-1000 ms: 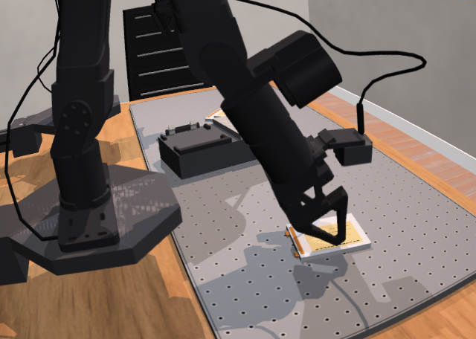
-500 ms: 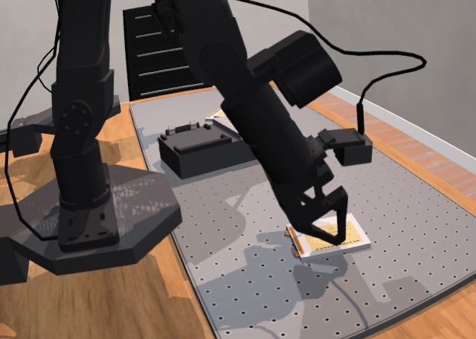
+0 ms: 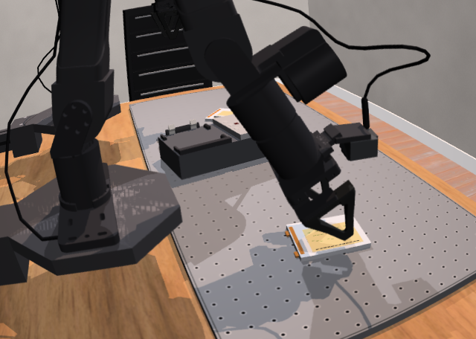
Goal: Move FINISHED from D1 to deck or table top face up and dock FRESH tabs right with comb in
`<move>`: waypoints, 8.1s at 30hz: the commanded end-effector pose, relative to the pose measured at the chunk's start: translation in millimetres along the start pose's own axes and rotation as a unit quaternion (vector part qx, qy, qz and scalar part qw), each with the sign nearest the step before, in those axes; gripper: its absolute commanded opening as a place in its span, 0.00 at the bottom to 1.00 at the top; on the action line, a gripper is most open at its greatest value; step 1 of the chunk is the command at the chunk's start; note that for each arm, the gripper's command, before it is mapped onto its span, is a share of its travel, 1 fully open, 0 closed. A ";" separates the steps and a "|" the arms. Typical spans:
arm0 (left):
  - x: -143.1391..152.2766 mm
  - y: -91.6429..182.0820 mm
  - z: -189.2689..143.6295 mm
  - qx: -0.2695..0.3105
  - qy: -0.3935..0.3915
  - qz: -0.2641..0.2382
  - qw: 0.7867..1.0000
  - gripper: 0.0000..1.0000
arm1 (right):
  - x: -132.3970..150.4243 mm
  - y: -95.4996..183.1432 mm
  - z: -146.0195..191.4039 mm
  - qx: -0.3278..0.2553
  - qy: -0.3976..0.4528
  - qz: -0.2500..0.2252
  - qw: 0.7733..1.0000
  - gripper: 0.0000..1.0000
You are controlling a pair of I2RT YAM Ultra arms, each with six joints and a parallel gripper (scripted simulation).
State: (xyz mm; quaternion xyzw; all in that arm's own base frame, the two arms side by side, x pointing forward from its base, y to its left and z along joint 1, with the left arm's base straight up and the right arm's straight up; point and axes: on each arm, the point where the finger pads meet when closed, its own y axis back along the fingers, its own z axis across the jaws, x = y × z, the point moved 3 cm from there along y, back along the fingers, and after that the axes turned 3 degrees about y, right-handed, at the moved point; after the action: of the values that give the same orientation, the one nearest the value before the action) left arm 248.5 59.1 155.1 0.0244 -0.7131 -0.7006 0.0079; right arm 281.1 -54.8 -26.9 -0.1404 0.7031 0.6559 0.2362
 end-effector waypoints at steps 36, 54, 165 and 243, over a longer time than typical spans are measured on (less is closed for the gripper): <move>2.9 7.1 -0.2 0.001 0.000 -0.012 1.000 1.00 | -1.9 -2.2 -0.3 0.000 0.000 -0.001 1.000 0.98; 2.9 7.1 -0.2 0.001 0.000 -0.012 1.000 1.00 | 7.6 -3.3 0.2 -0.001 0.000 0.009 1.000 0.98; 2.9 7.1 -0.2 0.001 0.000 -0.012 1.000 1.00 | -10.1 0.7 -0.9 0.001 0.000 -0.011 1.000 0.98; 2.9 7.1 -0.2 0.001 0.000 -0.012 1.000 1.00 | -3.6 4.8 -0.6 0.001 0.000 -0.012 1.000 0.98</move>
State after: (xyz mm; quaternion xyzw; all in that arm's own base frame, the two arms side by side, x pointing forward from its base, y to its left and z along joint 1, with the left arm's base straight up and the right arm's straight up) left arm 248.5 59.1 155.1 0.0244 -0.7131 -0.7006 0.0079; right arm 281.1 -54.8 -27.0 -0.1399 0.7031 0.6561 0.2357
